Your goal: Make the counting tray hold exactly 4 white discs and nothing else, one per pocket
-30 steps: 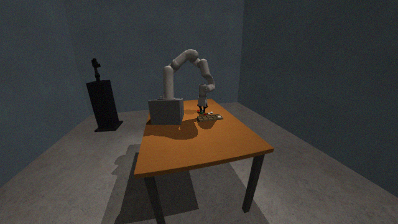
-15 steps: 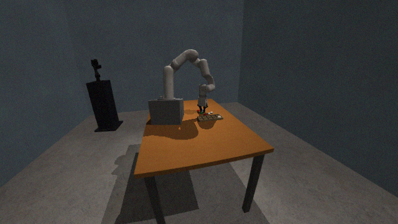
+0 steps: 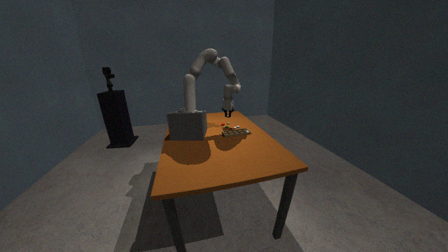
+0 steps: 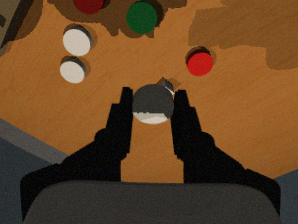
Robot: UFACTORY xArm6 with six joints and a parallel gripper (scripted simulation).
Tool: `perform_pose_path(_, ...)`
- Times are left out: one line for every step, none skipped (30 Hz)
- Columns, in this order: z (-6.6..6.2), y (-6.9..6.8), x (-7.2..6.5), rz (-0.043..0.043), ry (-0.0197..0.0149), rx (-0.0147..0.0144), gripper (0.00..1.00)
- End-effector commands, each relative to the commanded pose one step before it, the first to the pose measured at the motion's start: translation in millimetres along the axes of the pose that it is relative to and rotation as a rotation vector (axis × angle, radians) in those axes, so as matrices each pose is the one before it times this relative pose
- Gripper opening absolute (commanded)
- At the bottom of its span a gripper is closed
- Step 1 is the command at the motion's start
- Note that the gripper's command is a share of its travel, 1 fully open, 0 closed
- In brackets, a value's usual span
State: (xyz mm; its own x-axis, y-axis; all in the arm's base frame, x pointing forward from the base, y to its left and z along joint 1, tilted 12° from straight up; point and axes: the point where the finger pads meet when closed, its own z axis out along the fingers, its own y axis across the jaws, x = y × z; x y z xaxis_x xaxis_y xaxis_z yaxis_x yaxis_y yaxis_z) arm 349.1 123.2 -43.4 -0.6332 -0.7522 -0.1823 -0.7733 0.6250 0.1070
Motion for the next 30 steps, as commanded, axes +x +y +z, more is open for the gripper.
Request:
perform_pose_path(-5.53, -0.5, -0.05, 0.00359, 0.00063, 0.00113, 0.0)
perform_pose_path(0.0, 0.0, 0.0, 0.0, 0.0, 0.0, 0.0)
perform_pose_path(-0.23, -0.01, 0.01, 0.00001, 0.00006, 0.00004, 0.0)
perform_pose_path(-0.02, -0.44, -0.1, -0.00003, -0.00011, -0.00007, 0.0)
perform_pose_path(-0.13, -2.77, -0.62, -0.00017, -0.0007, -0.00045, 0.0)
perform_pose_path(-0.33, -6.56, -1.34, -0.00041, -0.00159, -0.001, 0.0)
perform_pose_path(-0.59, -11.05, -1.85, -0.00067, -0.00242, -0.00146, 0.0)
perform_pose_path(-0.94, -15.55, -1.77, -0.00089, -0.00289, -0.00163, 0.0)
perform_pose_path(-1.34, -19.46, -0.86, -0.00098, -0.00276, -0.00139, 0.0)
perform_pose_path(-1.76, -22.27, 0.82, -0.00088, -0.002, -0.00079, 0.0)
perform_pose_path(-2.13, -23.61, 2.98, -0.00056, -0.00075, 0.00001, 0.0)
perform_pose_path(-2.37, -23.32, 5.11, -0.00006, 0.0007, 0.00078, 0.0)
perform_pose_path(-2.41, -21.48, 6.68, 0.0005, 0.00198, 0.00133, 0.0)
perform_pose_path(-2.22, -18.37, 7.29, 0.00094, 0.00278, 0.00157, 0.0)
perform_pose_path(-1.85, -14.41, 6.81, 0.00114, 0.00294, 0.00149, 0.0)
perform_pose_path(-1.34, -10.1, 5.38, 0.00105, 0.00249, 0.00118, 0.0)
perform_pose_path(-0.81, -5.95, 3.41, 0.00072, 0.00164, 0.00074, 0.0)
perform_pose_path(0.0, 0.0, 0.0, 0.0, 0.0, 0.0, 0.0)
perform_pose_path(0.0, 0.0, 0.0, 0.0, 0.0, 0.0, 0.0)
perform_pose_path(-0.34, -2.49, 1.49, 0.00033, 0.00073, 0.00032, 0.0)
perform_pose_path(-0.05, -0.4, 0.24, 0.00005, 0.00012, 0.00005, 0.0)
perform_pose_path(0.28, -0.01, -0.01, 0.0, 0.0, 0.0, 0.0)
perform_pose_path(1.69, -0.05, -0.04, 0.0, 0.0, -0.00002, 0.0)
perform_pose_path(3.92, -0.1, -0.07, 0.00001, 0.00001, -0.00004, 0.0)
perform_pose_path(6.39, -0.11, -0.08, 0.00003, 0.00005, -0.00005, 0.0)
perform_pose_path(8.65, -0.05, -0.03, 0.00006, 0.00014, -0.00004, 0.0)
perform_pose_path(10.37, 0.09, 0.08, 0.00011, 0.00027, -0.00001, 0.0)
perform_pose_path(11.29, 0.25, 0.2, 0.00014, 0.00038, 0.00004, 0.0)
perform_pose_path(11.15, -0.81, -0.55, -0.00013, -0.00035, -0.00016, 0.0)
perform_pose_path(10.32, -0.53, -0.36, -0.0001, -0.00026, -0.00012, 0.0)
